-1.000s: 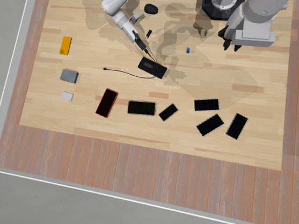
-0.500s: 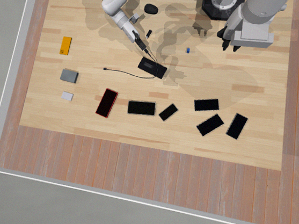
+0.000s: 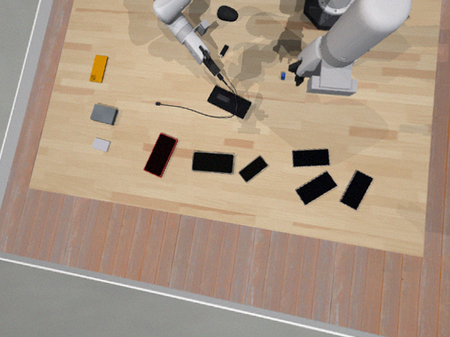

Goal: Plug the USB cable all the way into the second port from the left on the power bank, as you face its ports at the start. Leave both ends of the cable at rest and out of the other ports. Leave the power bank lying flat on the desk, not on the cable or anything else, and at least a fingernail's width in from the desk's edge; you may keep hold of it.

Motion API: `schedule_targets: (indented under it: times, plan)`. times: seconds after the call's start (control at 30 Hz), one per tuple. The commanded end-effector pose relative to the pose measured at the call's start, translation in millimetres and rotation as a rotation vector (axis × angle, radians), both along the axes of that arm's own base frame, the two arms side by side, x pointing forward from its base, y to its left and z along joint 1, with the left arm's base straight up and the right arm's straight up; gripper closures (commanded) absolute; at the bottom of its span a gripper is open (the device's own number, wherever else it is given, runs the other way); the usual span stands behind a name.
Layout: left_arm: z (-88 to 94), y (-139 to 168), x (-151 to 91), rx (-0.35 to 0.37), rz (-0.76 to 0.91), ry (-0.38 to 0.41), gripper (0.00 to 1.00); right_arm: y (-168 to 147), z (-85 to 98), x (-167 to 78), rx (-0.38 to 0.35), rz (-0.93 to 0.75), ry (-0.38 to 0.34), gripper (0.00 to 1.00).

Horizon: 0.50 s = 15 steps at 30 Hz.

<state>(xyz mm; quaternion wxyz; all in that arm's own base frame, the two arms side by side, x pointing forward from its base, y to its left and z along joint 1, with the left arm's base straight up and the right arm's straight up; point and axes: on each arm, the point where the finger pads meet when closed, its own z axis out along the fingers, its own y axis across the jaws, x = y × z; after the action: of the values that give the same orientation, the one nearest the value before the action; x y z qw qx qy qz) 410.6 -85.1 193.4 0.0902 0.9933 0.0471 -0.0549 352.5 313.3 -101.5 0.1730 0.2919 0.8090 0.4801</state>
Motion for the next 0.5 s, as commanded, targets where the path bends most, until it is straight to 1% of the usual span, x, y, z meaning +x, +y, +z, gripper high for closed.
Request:
schedule_targets:
  times: [0.0, 0.43, 0.47]
  plan:
    - [-5.1, -11, 3, -0.026, 0.016, 0.01, 0.68, 1, 1.2, 1, 0.002, 0.0, -0.002, 1.0]
    - [-61.2, -92, -2, -0.152, 0.144, 0.153, 0.68, 1, 1.2, 1, 0.002, 0.0, -0.002, 1.0]
    - [-61.2, -92, -2, -0.152, 0.144, 0.153, 0.68, 1, 1.2, 1, 0.002, 0.0, -0.002, 1.0]
